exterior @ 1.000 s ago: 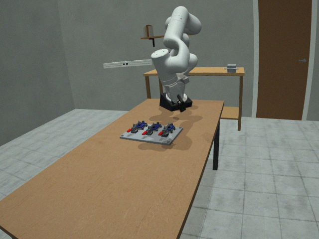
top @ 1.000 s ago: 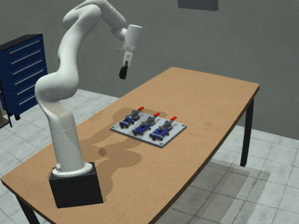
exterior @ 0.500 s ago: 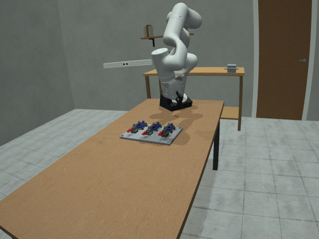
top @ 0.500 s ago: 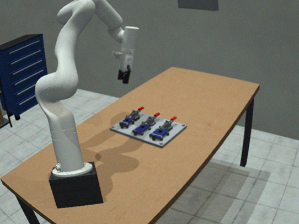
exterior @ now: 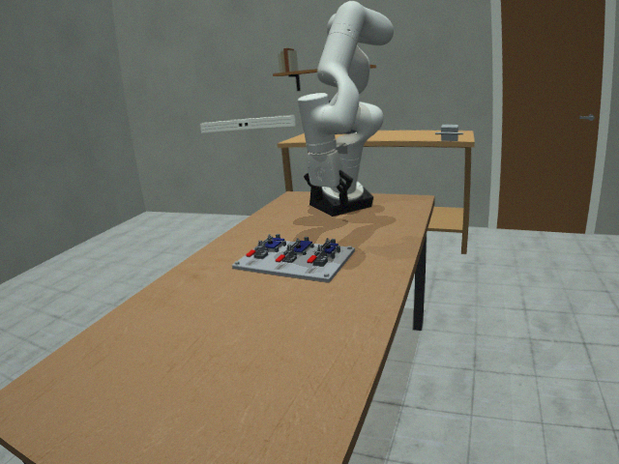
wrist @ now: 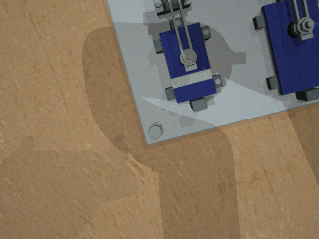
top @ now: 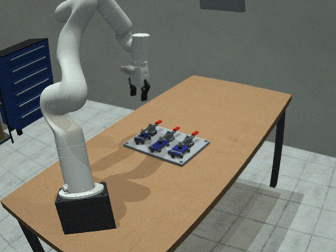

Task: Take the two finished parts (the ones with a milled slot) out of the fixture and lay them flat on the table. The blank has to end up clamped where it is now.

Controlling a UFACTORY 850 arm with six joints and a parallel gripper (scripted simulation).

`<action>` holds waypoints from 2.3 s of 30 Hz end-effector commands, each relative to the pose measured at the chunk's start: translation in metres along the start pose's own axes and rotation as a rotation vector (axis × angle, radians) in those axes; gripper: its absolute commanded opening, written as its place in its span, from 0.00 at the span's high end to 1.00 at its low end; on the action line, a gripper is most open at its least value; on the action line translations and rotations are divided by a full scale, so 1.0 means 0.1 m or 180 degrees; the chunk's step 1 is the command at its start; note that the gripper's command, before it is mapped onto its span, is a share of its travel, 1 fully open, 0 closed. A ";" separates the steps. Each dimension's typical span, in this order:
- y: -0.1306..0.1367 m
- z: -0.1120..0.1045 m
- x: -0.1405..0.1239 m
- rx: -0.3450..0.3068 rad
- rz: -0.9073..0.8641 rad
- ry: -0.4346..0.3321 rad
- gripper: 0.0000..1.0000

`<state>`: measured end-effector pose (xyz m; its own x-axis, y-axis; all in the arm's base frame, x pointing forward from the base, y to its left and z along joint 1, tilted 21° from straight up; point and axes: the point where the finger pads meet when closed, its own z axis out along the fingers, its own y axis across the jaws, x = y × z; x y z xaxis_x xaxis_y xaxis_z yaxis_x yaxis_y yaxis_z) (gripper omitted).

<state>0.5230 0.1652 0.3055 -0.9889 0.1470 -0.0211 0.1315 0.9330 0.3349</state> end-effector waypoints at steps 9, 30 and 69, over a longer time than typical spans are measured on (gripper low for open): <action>-0.48 0.09 0.34 0.0074 -0.0697 -0.0395 0.00; -0.53 0.10 0.38 0.0100 -0.0768 -0.0428 1.00; -0.53 0.10 0.38 0.0100 -0.0768 -0.0428 1.00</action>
<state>0.4788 0.1244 0.2767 -0.9745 -0.0406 -0.2207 -0.1023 0.9558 0.2756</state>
